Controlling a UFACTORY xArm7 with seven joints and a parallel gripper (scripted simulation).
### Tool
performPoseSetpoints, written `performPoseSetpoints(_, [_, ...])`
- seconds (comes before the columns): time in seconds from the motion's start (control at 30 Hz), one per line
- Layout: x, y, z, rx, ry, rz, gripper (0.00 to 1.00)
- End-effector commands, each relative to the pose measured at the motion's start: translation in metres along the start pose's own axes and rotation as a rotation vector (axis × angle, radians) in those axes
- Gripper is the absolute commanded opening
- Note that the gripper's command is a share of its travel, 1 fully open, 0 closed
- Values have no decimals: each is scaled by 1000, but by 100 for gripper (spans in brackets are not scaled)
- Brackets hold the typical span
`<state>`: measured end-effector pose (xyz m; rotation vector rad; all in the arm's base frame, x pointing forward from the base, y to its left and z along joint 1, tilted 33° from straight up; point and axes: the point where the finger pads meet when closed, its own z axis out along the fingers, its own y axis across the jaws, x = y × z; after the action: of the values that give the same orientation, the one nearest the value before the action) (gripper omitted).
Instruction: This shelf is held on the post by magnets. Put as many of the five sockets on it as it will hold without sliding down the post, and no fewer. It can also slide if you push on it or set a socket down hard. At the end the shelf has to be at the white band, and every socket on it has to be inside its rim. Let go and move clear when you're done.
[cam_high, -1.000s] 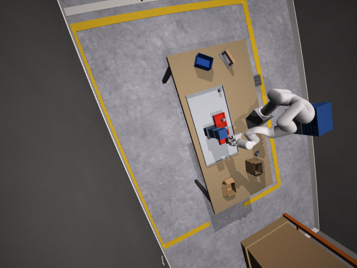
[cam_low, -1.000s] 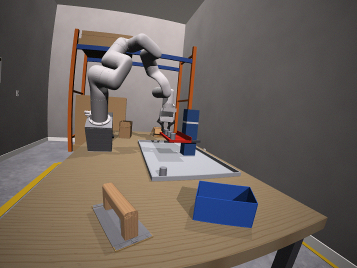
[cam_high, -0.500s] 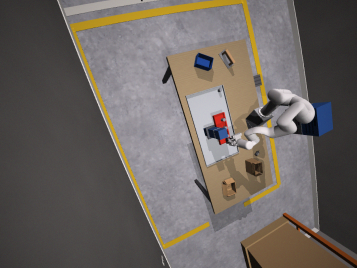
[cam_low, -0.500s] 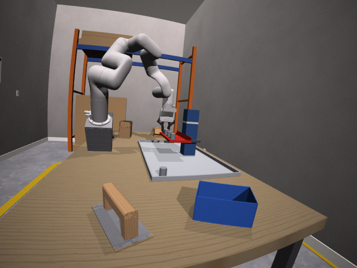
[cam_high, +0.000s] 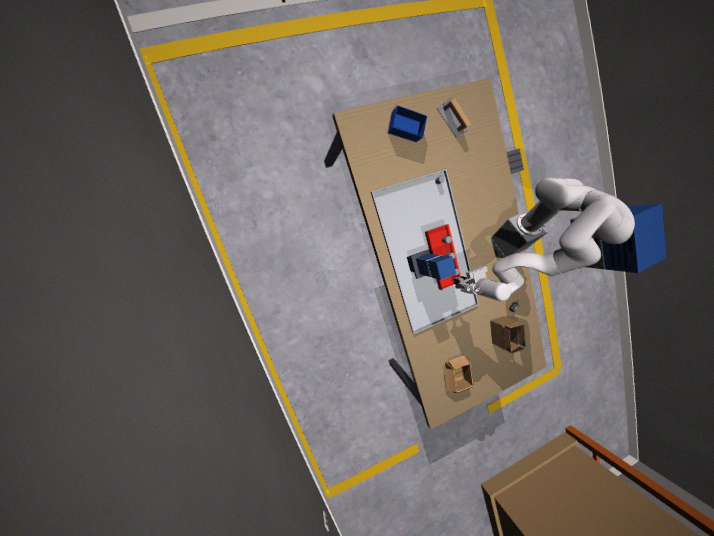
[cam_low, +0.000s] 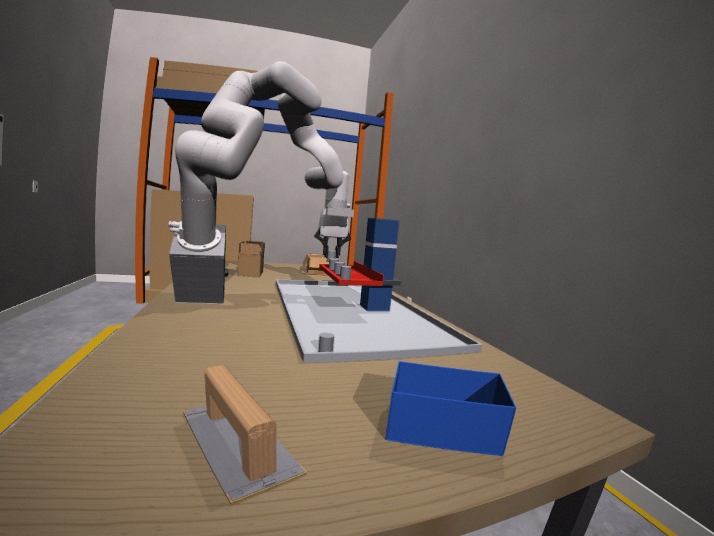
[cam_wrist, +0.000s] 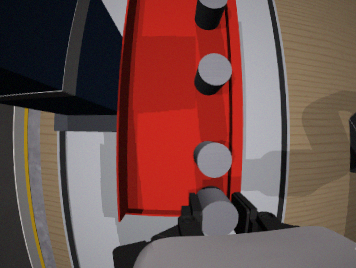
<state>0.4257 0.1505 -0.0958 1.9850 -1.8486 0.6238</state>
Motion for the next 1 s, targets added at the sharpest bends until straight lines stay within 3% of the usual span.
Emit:
performPoseSetpoints(0.0, [-1,-1,-7,2,-2,0,0])
performPoseSetpoints(0.47, [-1,-1,-8,2,-2,0,0])
performPoseSetpoints(0.97, [-1,-1,-37,2,-2,0,0])
